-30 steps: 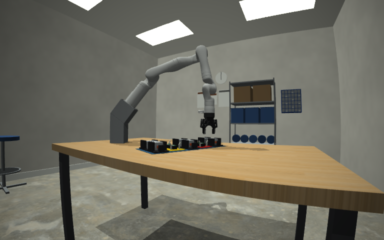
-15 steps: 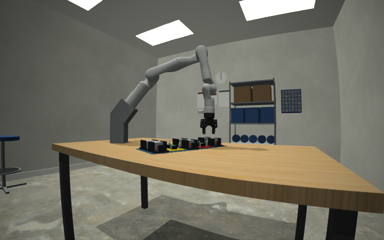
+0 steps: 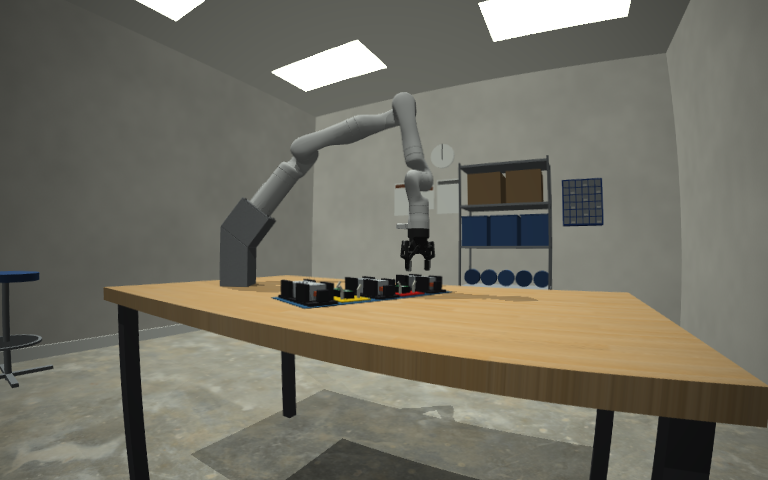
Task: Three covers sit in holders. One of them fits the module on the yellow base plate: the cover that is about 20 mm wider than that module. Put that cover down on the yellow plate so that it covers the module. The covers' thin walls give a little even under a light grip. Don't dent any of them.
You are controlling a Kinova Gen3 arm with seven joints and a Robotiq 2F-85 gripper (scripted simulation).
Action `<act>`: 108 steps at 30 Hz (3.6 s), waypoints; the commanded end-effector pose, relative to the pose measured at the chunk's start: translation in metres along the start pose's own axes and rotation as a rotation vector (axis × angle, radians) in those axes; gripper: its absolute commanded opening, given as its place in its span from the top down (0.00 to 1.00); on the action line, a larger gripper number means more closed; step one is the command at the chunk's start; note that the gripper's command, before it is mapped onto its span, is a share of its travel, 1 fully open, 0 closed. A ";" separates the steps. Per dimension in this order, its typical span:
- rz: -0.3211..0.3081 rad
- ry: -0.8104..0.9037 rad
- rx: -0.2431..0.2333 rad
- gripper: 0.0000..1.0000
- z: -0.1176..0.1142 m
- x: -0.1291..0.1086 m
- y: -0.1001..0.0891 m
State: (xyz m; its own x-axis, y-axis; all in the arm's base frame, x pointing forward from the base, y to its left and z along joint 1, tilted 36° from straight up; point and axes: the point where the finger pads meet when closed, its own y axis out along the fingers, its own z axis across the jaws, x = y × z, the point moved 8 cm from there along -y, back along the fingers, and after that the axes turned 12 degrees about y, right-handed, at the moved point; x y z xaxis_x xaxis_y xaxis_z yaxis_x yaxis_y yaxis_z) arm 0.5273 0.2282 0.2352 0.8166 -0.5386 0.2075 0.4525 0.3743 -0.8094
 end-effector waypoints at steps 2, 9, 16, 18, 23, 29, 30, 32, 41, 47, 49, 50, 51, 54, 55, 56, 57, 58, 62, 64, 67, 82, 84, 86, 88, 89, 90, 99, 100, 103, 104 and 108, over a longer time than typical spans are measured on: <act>-0.007 -0.007 0.003 0.00 0.001 0.003 0.001; -0.005 -0.004 0.002 0.00 0.000 0.002 0.000; -0.007 -0.007 0.003 0.00 0.001 0.003 0.001; -0.007 -0.007 0.003 0.00 0.001 0.003 0.001; -0.003 -0.001 0.001 0.00 0.000 0.002 0.003; -0.006 -0.006 0.003 0.00 0.001 0.003 0.010; -0.007 -0.007 0.003 0.00 0.001 0.003 0.011; -0.007 -0.007 0.003 0.00 0.001 0.003 0.011; -0.004 -0.001 0.002 0.00 0.000 0.002 0.010; -0.007 -0.007 0.003 0.00 0.001 0.003 0.011; -0.007 -0.007 0.003 0.00 0.001 0.003 0.011; -0.007 -0.007 0.003 0.00 0.001 0.003 0.011; -0.007 -0.007 0.003 0.00 0.001 0.003 0.011; -0.007 -0.007 0.003 0.00 0.001 0.003 0.011; -0.002 0.003 0.001 0.00 0.000 0.001 0.011; -0.002 0.002 0.001 0.00 0.000 0.002 0.012; -0.003 0.001 0.001 0.00 0.000 0.002 0.013; -0.004 0.000 0.002 0.00 0.000 0.002 0.014; -0.006 -0.005 0.003 0.00 0.001 0.003 0.019; -0.007 -0.007 0.003 0.00 0.001 0.003 0.021; -0.007 -0.007 0.003 0.00 0.001 0.003 0.021; -0.007 -0.007 0.003 0.00 0.001 0.003 0.021; -0.007 -0.007 0.003 0.00 0.001 0.003 0.021; -0.007 -0.007 0.003 0.00 0.001 0.003 0.021; -0.007 -0.007 0.003 0.00 0.001 0.003 0.021; -0.002 0.004 0.001 0.00 0.000 0.001 0.021; -0.002 0.003 0.001 0.00 0.000 0.002 0.022; -0.007 -0.007 0.003 0.00 0.001 0.003 0.031; -0.007 -0.007 0.003 0.00 0.001 0.003 0.031; -0.007 -0.007 0.003 0.00 0.001 0.003 0.031; -0.007 -0.007 0.003 0.00 0.001 0.003 0.031; -0.003 0.002 0.002 0.00 0.000 0.002 0.033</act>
State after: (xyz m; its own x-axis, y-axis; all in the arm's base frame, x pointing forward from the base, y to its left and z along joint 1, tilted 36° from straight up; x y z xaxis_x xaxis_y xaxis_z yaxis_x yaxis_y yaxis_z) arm 0.5415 0.2392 0.2096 0.8147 -0.5429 0.2036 0.4516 0.3740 -0.8100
